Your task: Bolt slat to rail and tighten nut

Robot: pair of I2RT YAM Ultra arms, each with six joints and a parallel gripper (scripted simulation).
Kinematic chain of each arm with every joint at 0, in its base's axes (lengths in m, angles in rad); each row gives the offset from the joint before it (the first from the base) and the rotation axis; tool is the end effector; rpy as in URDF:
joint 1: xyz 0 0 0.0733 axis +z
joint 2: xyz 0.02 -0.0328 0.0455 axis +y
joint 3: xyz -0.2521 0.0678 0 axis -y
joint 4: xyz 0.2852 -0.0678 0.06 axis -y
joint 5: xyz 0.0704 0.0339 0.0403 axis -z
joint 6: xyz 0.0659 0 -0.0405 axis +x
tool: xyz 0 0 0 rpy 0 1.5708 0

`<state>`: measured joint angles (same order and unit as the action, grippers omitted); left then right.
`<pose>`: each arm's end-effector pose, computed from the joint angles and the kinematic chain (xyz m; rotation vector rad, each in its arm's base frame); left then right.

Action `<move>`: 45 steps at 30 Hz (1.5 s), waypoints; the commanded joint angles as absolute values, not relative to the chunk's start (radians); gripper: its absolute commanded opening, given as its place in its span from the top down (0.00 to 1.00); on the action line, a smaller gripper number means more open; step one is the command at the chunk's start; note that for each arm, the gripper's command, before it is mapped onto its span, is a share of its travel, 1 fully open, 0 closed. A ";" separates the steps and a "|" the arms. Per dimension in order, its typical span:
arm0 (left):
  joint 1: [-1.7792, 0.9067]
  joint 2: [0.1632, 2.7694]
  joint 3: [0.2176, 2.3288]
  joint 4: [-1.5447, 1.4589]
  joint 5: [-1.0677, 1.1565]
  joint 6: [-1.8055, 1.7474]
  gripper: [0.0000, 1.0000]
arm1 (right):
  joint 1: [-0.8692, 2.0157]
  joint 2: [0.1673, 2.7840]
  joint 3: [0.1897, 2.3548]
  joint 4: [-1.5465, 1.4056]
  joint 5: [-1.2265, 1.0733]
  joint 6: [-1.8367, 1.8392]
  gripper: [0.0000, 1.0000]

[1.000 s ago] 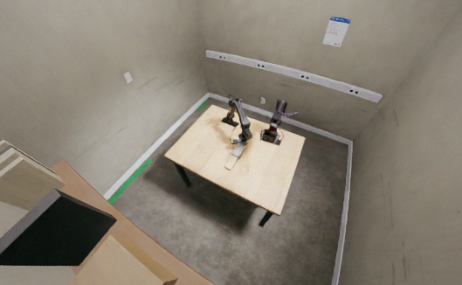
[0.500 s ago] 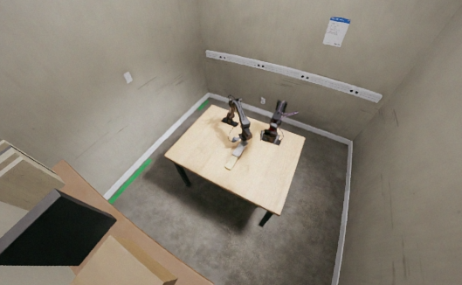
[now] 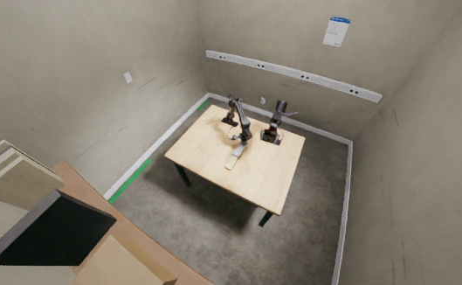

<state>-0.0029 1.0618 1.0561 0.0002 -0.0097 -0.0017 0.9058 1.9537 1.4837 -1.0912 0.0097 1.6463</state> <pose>0.3190 0.0008 0.3964 -0.0067 1.5763 0.0040 0.2445 0.3125 0.1407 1.1325 2.9174 0.0100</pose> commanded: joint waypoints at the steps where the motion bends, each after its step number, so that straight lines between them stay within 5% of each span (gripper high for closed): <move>1: 0.000 1.045 1.052 0.005 0.000 0.000 0.00 | 0.916 1.962 1.465 -1.073 -0.009 1.751 0.88; 45: 0.000 1.045 1.052 0.005 0.000 0.000 0.00 | 0.910 1.951 1.476 -1.084 0.000 1.917 0.88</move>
